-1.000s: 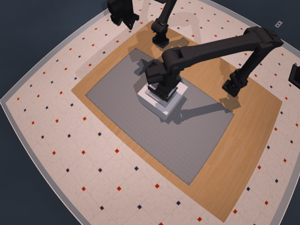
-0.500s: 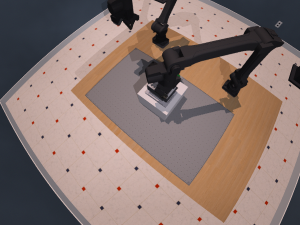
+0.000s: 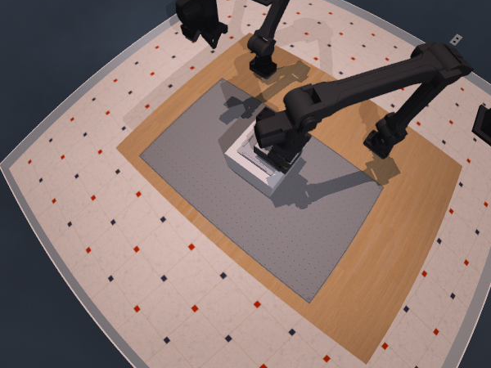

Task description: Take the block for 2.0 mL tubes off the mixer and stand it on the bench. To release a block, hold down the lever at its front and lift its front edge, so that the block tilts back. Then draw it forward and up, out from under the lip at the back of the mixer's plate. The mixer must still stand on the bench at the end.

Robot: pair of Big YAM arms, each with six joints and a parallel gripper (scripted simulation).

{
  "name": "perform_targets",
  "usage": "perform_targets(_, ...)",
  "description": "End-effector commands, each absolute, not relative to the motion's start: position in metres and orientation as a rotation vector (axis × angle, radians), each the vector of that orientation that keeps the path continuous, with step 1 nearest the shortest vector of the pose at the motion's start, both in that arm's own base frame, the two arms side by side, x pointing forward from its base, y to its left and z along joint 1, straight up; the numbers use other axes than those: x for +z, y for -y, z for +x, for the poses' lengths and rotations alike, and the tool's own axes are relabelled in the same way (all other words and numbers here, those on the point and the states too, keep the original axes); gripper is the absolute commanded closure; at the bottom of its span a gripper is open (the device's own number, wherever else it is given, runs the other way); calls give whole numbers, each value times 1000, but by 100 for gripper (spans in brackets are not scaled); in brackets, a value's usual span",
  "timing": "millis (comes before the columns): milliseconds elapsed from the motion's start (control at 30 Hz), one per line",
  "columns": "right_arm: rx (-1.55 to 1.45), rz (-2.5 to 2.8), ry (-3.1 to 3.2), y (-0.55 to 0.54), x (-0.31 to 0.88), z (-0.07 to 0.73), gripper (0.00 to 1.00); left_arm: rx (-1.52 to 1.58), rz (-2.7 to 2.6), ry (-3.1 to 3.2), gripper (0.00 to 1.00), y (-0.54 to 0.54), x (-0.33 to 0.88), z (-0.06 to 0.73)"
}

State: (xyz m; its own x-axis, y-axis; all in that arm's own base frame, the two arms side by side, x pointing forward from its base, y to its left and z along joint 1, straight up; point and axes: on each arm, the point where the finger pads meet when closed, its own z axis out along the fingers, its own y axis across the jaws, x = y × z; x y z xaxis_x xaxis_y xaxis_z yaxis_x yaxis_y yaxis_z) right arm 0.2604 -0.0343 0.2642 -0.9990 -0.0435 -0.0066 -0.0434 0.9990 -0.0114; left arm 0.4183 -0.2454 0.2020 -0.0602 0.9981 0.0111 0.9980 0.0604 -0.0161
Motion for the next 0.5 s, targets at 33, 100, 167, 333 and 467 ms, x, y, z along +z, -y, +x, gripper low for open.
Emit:
perform_targets(33,-33,-85,-3072,36,286,272,100,-25,-2251,2326,100,242,246,423)
perform_targets(100,-33,-85,-3071,36,286,272,100,-25,-2255,2320,100,240,244,422)
perform_targets(167,-33,-85,-3071,36,286,272,100,-25,-2243,2329,100,239,243,425)
perform_targets(333,-34,-85,-3070,36,286,272,100,-45,-2216,2335,100,215,236,425)
perform_targets(467,-34,-85,-3069,36,286,272,100,-26,-2222,2344,100,203,245,422)
